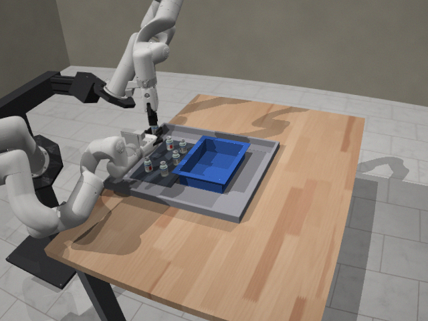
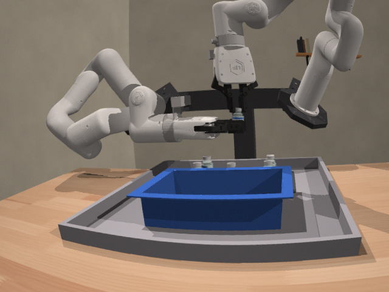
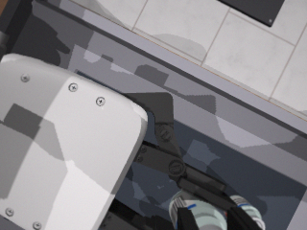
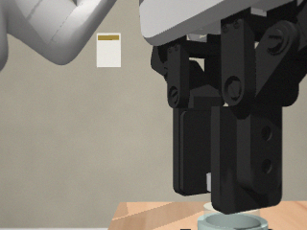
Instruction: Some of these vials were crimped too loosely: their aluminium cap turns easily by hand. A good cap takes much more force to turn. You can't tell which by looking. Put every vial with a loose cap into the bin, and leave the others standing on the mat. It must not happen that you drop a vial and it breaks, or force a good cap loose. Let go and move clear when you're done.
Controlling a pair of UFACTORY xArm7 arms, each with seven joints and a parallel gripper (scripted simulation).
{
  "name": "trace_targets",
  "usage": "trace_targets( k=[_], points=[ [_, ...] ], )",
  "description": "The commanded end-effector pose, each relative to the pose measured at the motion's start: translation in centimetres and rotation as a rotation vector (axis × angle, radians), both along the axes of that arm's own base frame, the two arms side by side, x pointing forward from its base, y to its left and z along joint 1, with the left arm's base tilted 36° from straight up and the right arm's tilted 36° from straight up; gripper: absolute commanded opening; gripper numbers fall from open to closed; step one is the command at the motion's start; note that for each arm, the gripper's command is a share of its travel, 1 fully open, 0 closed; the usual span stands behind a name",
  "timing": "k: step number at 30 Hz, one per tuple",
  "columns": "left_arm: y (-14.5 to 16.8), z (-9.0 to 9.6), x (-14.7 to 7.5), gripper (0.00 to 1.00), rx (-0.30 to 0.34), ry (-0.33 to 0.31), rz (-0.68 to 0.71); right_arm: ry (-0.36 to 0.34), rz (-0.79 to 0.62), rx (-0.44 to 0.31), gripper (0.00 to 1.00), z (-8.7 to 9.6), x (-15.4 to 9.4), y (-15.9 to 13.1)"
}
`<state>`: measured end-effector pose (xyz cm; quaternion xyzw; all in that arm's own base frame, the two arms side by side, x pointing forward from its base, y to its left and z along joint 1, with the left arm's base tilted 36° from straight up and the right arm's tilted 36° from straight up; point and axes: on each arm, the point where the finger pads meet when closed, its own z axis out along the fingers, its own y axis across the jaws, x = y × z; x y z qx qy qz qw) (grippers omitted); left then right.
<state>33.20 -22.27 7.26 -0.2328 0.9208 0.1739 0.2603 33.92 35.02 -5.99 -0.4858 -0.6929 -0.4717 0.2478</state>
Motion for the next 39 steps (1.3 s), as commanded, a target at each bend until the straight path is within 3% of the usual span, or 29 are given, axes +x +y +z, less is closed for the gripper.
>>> trace_targets(
  k=[1, 39],
  points=[
    [-0.21, 0.11, 0.01, 0.23, -0.017, -0.017, 0.025, -0.001, 0.003, 0.003, 0.00, 0.19, -0.11, 0.15],
    [-0.22, 0.11, -0.02, 0.23, -0.093, -0.102, 0.177, -0.001, 0.004, 0.004, 0.00, 0.19, -0.11, 0.16]
  ],
)
